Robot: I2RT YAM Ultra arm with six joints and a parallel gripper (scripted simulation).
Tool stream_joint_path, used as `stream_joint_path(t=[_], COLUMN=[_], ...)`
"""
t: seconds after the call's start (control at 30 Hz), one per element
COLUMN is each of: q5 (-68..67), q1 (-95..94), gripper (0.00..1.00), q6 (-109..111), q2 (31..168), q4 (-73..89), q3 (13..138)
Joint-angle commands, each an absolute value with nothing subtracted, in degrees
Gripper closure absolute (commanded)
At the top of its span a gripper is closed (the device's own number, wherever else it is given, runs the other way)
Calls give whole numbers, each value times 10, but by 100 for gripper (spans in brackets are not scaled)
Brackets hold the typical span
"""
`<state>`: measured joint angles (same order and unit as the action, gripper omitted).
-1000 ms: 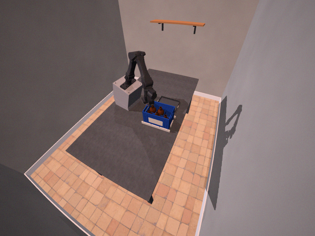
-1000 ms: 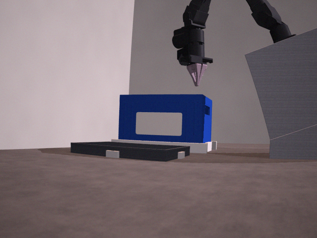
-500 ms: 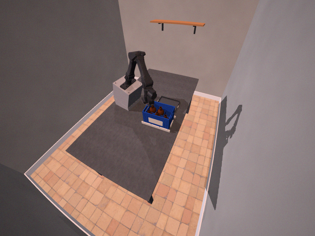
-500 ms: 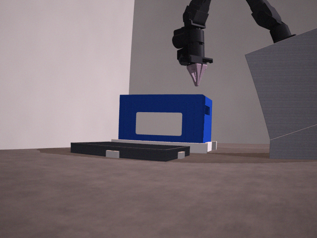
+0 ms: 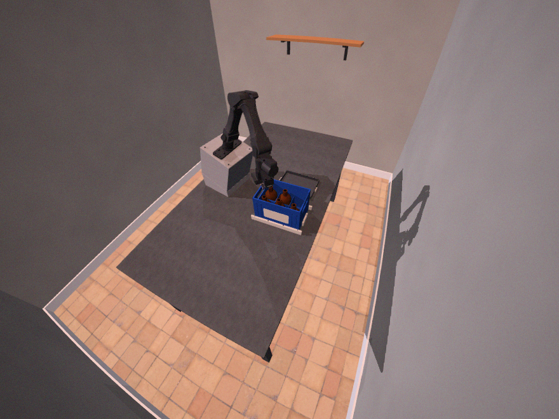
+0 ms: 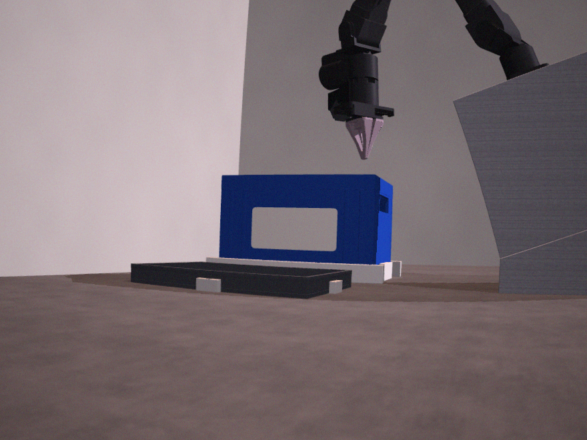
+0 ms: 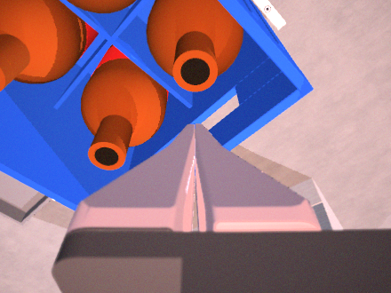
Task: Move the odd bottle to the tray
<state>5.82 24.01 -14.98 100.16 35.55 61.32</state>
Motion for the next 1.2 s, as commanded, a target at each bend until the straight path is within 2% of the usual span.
stream_joint_path(t=[0.0, 0.33, 1.0, 1.03, 1.17], q5=[61, 21, 10, 9, 10], q1=[248, 90, 81, 92, 92], gripper=[100, 100, 100, 39, 39], q6=[-148, -291, -302, -298, -298], q2=[981, 912, 908, 906, 906], q4=[359, 317, 314, 315, 315], q3=[630, 512, 509, 532, 532])
